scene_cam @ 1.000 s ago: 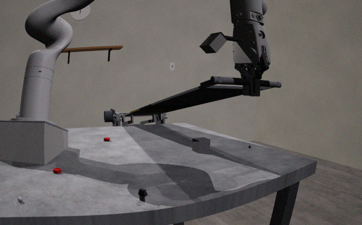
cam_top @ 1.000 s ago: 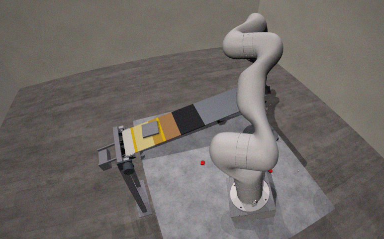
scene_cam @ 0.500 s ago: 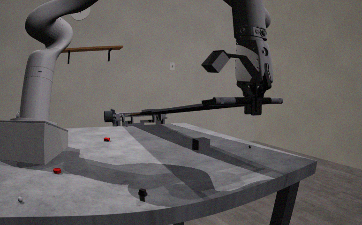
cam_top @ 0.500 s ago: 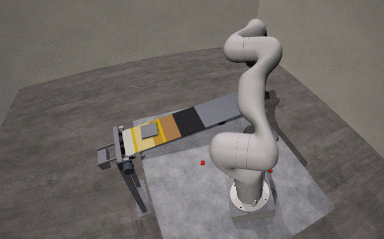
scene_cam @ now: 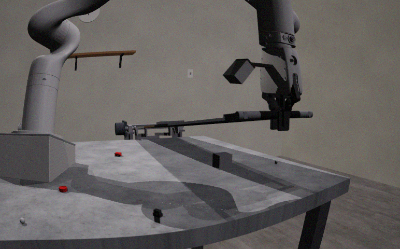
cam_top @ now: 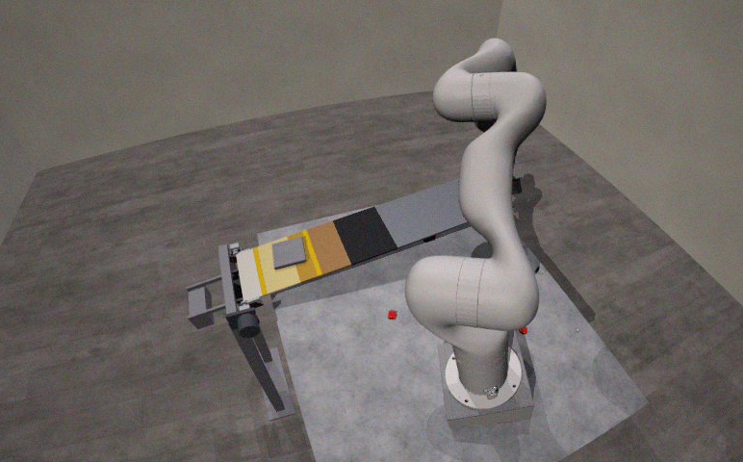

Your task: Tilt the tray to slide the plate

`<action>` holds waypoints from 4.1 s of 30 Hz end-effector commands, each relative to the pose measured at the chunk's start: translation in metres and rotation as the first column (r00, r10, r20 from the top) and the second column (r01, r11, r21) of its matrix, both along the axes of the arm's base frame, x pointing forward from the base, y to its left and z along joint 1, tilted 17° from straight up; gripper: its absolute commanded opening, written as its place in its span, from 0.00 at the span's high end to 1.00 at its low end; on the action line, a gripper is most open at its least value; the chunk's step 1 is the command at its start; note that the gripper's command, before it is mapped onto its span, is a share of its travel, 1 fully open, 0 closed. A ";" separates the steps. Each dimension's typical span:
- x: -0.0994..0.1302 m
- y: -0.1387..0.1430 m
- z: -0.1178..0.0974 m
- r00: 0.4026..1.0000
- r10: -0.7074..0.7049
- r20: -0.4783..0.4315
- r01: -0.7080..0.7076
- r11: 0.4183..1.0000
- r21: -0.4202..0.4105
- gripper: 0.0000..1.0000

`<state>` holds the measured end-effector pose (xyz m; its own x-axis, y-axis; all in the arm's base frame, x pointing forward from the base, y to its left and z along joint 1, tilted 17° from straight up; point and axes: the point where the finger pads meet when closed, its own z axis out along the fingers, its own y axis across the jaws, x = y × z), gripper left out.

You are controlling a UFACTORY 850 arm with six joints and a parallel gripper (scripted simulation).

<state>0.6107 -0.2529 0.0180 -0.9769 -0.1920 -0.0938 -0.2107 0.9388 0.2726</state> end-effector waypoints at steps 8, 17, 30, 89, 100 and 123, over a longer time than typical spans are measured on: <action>0.001 -0.001 0.003 1.000 -0.001 0.003 0.001 1.000 -0.002 1.00; -0.002 -0.007 0.043 1.000 -0.001 0.003 0.001 1.000 -0.002 1.00; 0.001 -0.002 0.005 1.000 -0.001 0.003 0.001 1.000 -0.002 1.00; 0.007 0.025 -0.113 1.000 -0.001 0.003 0.001 1.000 -0.002 1.00; 0.007 0.025 -0.113 1.000 -0.001 0.003 0.001 1.000 -0.002 1.00; 0.007 0.025 -0.113 1.000 -0.001 0.003 0.001 1.000 -0.002 0.60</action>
<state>0.6177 -0.2277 -0.0959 -0.9768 -0.1919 -0.0953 -0.2110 0.9391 0.2712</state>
